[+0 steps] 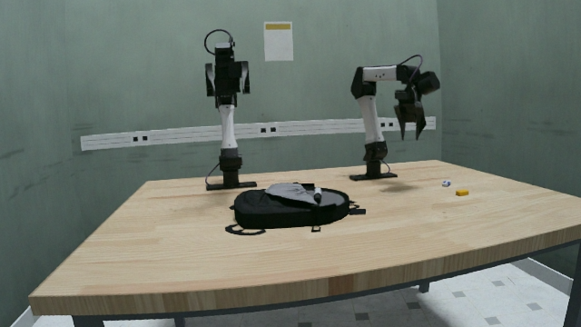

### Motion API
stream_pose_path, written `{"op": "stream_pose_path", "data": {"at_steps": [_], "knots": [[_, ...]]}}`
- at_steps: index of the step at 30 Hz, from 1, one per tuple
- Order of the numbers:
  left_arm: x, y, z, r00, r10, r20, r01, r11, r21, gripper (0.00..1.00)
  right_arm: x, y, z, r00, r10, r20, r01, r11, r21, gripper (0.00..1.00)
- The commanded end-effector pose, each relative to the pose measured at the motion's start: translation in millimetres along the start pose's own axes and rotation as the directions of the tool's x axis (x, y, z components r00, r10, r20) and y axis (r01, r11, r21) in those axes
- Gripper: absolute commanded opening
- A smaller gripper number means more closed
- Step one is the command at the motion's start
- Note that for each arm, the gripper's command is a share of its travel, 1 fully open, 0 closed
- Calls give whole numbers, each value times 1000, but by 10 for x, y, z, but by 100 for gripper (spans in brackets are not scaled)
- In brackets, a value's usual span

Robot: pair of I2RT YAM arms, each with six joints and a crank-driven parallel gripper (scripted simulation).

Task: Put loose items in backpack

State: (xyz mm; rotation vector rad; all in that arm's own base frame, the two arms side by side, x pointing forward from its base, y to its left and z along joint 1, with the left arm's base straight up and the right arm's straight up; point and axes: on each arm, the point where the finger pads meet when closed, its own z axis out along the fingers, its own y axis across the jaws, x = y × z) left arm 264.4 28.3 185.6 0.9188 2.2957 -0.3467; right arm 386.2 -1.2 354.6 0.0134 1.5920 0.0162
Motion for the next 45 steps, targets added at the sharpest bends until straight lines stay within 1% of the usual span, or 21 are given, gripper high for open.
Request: {"op": "stream_pose_path", "data": {"at_steps": [1,4,6,13,15,17,20,23,25,26,36,38,45], "knots": [[202,28,34,999,50,1,-50,997,66,55,-54,3,-13,1000,-2,14,2,1000,-2,90],[486,219,29,999,50,5,-50,997,63,55,-54,3,-13,1000,-2,14,2,1000,-2,90],[612,422,-31,997,71,11,-71,997,37,55,-54,3,-13,1000,-2,14,2,1000,-2,90],[1315,869,-26,998,69,10,-69,997,37,55,-54,3,-13,1000,-2,14,2,1000,-2,90],[1545,991,-30,998,68,-6,-68,997,41,55,-54,3,-13,1000,-2,14,2,1000,-2,90],[1545,991,-30,998,68,-6,-68,997,41,55,-54,3,-13,1000,-2,14,2,1000,-2,90],[1790,1153,-29,998,66,-4,-66,997,44,55,-54,3,-13,1000,-2,14,2,1000,-2,90],[1787,1186,-29,998,66,-1,-66,997,44,55,-54,3,-13,1000,-2,14,2,1000,-2,90],[1730,1191,-7,997,80,3,-80,996,47,55,-54,3,-13,1000,-2,14,2,1000,-2,90],[1653,1212,-96,994,107,-5,-106,994,16,55,-54,3,-13,1000,-2,14,2,1000,-2,90],[1658,1222,-89,995,103,-5,-103,995,14,55,-54,3,-13,1000,-2,14,2,1000,-2,90],[1823,1155,130,998,66,6,-66,996,56,55,-54,3,-13,1000,-2,14,2,1000,-2,90],[1968,1152,314,998,59,4,-60,997,57,55,-54,3,-13,1000,-2,14,2,1000,-2,90]]}}
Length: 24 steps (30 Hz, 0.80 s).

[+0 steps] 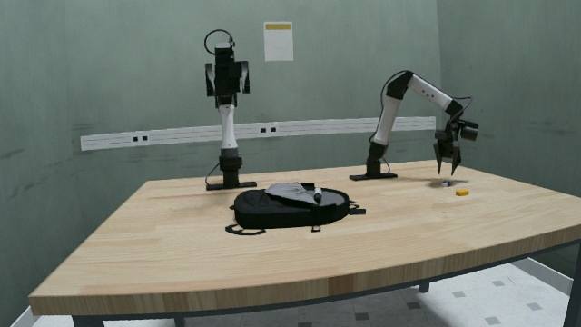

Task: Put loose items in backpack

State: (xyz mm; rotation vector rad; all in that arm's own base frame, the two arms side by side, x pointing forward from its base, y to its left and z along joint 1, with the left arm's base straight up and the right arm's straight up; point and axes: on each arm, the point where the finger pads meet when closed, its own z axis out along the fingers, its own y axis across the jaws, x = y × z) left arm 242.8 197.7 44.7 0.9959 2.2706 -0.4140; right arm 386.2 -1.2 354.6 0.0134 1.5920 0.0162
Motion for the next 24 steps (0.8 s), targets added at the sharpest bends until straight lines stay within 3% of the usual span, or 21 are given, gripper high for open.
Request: {"op": "stream_pose_path", "data": {"at_steps": [1,11,14,19,20,24], "knots": [[72,72,122,1000,19,-3,-19,1000,-12,55,-54,3,-13,1000,-2,14,2,1000,-2,90],[222,81,312,1000,15,-2,-15,1000,-12,55,-54,3,-13,1000,-2,14,2,1000,-2,90],[149,231,182,999,52,-15,-53,997,-58,55,-54,3,-13,1000,-2,14,2,1000,-2,90],[170,148,213,999,35,-9,-36,999,-36,55,-54,3,-13,1000,-2,14,2,1000,-2,90],[170,148,214,999,35,-9,-36,999,-36,46,-54,3,-13,1000,-2,14,2,1000,-2,90],[168,151,217,999,36,-9,-37,999,-37,46,-54,3,-13,1000,-2,14,2,1000,-2,90]]}}
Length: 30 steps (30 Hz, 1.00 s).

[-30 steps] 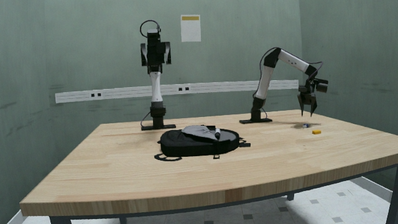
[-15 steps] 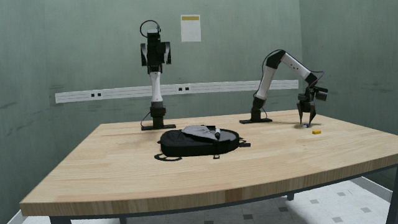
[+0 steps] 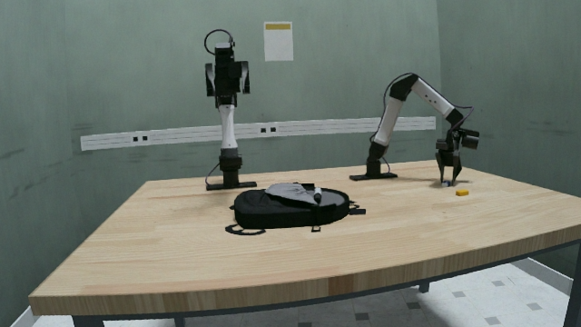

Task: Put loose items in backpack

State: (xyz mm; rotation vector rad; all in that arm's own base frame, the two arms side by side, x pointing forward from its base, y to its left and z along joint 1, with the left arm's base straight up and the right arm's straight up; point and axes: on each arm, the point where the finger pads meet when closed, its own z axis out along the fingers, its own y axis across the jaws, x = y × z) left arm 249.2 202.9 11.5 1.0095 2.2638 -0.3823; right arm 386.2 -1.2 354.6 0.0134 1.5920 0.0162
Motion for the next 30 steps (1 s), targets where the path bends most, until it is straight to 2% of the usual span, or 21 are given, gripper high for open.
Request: {"op": "stream_pose_path", "data": {"at_steps": [1,3,4,9,10,17,18,30], "knots": [[-42,59,-34,1000,18,-4,-18,1000,-19,46,-54,3,-13,1000,-2,14,2,1000,-2,90],[-43,58,-33,1000,18,-4,-18,1000,-19,46,-54,3,-13,1000,-2,14,2,1000,-2,90],[-44,58,-33,1000,18,-4,-18,1000,-19,37,-54,3,-13,1000,-2,14,2,1000,-2,90],[-48,57,-30,1000,18,-4,-18,1000,-19,37,-54,3,-13,1000,-2,14,2,1000,-2,90],[-48,56,-29,1000,18,-4,-18,1000,-19,27,-54,3,-13,1000,-2,14,2,1000,-2,90],[-52,55,-26,1000,17,-4,-17,1000,-19,27,-54,3,-13,1000,-2,14,2,1000,-2,90],[-52,55,-25,1000,17,-4,-17,1000,-19,18,-54,3,-13,1000,-2,14,2,1000,-2,90],[-59,50,-20,1000,17,-4,-17,1000,-19,18,-54,3,-13,1000,-2,14,2,1000,-2,90]]}}
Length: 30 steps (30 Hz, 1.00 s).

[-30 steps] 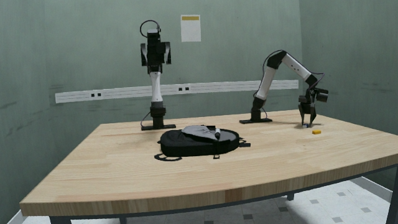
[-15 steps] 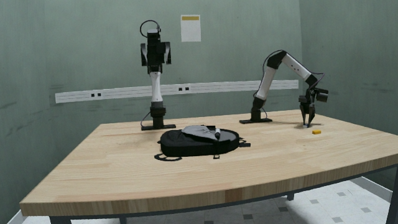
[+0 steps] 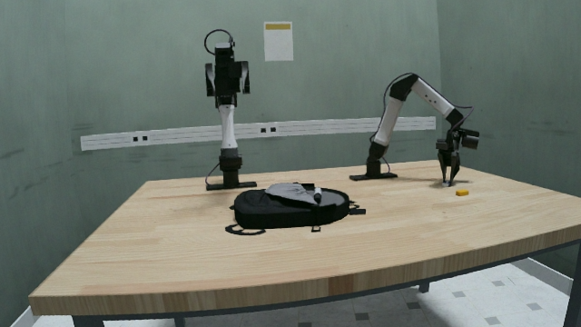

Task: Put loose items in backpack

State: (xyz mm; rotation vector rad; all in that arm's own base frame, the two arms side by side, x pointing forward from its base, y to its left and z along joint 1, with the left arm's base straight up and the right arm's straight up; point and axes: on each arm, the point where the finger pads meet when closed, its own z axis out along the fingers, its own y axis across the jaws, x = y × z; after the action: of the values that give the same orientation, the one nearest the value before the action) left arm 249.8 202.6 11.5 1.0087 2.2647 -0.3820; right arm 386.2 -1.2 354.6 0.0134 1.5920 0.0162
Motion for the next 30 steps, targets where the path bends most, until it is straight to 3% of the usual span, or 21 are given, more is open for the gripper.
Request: {"op": "stream_pose_path", "data": {"at_steps": [1,5,30], "knots": [[-55,46,-23,1000,18,-3,-18,1000,-19,18,-54,3,-13,1000,-2,14,2,1000,-2,90],[-55,44,-23,1000,18,-3,-18,1000,-18,18,-54,3,-13,1000,-2,14,2,1000,-2,90],[-869,22,-990,999,33,-9,-34,999,-40,18,-54,3,-13,1000,-2,14,2,1000,-2,90]]}}
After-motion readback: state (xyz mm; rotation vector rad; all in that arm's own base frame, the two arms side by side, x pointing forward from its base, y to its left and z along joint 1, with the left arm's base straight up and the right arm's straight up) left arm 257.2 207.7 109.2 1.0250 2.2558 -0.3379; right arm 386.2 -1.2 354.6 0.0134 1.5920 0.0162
